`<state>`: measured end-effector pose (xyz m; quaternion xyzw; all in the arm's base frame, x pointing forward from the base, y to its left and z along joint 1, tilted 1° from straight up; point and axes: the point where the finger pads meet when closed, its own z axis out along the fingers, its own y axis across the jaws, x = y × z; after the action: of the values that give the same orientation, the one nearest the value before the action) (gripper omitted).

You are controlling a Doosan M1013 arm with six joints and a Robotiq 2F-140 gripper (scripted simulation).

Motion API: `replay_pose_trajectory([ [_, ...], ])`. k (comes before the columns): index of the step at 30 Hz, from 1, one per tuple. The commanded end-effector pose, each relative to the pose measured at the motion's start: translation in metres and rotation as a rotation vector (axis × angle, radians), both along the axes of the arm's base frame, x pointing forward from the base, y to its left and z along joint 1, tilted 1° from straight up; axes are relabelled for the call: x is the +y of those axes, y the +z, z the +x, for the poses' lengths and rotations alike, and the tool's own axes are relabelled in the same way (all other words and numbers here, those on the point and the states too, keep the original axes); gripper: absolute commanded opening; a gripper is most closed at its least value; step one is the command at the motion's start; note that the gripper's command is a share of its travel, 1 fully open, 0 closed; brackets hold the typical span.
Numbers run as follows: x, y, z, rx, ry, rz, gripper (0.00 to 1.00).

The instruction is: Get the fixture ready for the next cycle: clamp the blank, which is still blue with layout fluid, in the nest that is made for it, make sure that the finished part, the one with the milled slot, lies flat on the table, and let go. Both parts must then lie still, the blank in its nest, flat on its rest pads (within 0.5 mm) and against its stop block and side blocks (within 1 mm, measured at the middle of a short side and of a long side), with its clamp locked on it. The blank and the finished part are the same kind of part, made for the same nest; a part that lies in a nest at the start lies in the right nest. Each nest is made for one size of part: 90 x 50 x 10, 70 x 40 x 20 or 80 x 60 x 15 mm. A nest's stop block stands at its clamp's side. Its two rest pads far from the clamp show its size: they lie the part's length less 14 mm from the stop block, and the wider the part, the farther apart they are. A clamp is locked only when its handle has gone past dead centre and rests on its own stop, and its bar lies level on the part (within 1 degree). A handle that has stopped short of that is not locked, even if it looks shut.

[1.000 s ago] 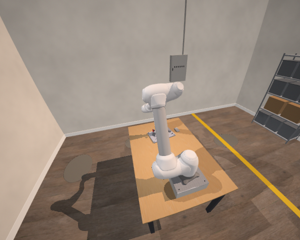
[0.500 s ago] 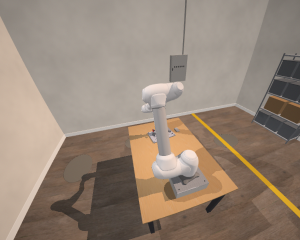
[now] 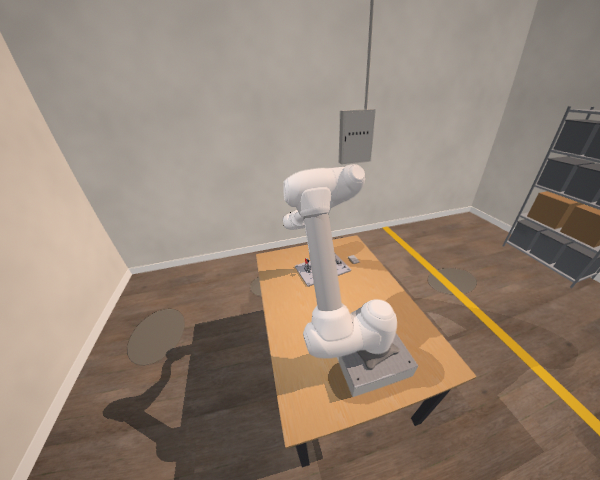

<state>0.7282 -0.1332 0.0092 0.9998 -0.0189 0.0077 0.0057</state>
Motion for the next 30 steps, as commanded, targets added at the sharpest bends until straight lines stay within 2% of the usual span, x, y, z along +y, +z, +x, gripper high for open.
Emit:
replay_pose_trajectory([
  [1,0.0,-0.0002,0.0,0.0,0.0,0.0,0.28],
  [9,0.0,-0.0002,0.0,0.0,0.0,0.0,0.28],
  [10,0.0,-0.0002,0.0,0.0,0.0,0.0,0.0],
  [30,0.0,-0.0002,0.0,0.0,0.0,0.0,0.0],
])
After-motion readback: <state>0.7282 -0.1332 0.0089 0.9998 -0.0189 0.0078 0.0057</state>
